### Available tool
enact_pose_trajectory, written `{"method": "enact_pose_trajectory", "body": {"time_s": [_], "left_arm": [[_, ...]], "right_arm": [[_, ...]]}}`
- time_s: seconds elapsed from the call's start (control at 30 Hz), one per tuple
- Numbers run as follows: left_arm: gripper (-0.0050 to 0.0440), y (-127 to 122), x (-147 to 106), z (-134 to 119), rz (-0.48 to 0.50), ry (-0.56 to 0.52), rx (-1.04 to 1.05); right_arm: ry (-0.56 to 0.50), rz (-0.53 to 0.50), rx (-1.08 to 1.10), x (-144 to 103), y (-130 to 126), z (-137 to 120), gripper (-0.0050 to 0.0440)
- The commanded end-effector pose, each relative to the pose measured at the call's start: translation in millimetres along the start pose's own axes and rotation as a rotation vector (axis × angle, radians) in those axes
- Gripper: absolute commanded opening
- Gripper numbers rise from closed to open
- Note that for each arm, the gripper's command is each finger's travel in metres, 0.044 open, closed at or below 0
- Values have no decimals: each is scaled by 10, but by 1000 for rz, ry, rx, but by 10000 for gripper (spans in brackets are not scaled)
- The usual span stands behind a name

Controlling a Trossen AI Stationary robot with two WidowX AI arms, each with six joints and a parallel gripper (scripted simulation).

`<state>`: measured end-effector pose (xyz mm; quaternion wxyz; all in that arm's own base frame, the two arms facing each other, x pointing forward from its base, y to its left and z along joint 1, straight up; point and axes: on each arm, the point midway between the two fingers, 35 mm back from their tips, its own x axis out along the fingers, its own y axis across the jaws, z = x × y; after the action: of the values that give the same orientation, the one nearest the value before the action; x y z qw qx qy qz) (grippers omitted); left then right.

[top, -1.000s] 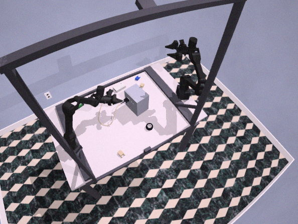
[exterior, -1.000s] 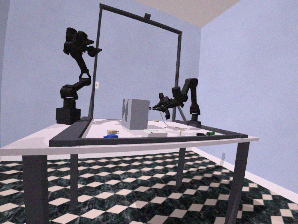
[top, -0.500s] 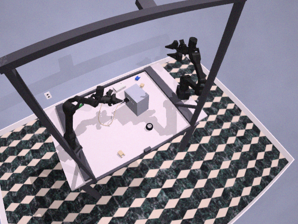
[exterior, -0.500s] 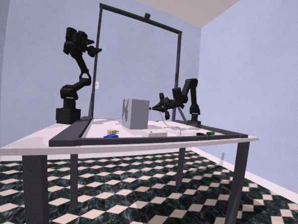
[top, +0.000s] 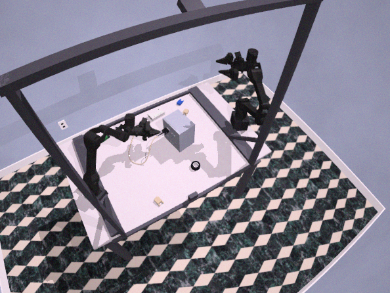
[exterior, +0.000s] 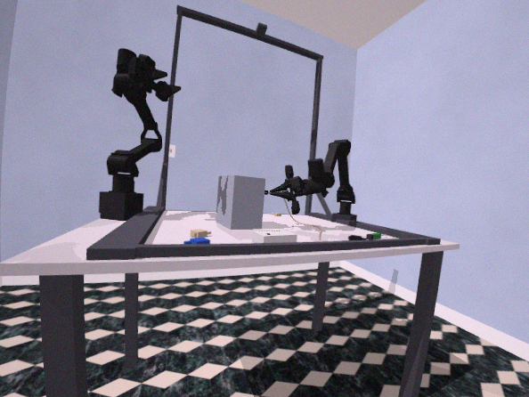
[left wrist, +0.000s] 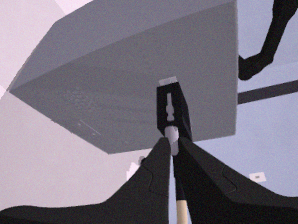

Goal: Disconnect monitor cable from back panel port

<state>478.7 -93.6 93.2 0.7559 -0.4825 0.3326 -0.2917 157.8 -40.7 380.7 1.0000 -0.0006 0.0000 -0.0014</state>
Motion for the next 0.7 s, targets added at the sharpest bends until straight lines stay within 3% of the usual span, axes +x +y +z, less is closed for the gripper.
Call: {"method": "enact_pose_trajectory", "body": {"time_s": [0.0,0.67], "left_arm": [[0,-92,-12,55,-28,-12,-1],[0,-47,-6,51,-147,-12,-169]], "right_arm": [[-1,3,-4,-3,13,27,440],[-1,3,-4,-3,13,27,440]]}}
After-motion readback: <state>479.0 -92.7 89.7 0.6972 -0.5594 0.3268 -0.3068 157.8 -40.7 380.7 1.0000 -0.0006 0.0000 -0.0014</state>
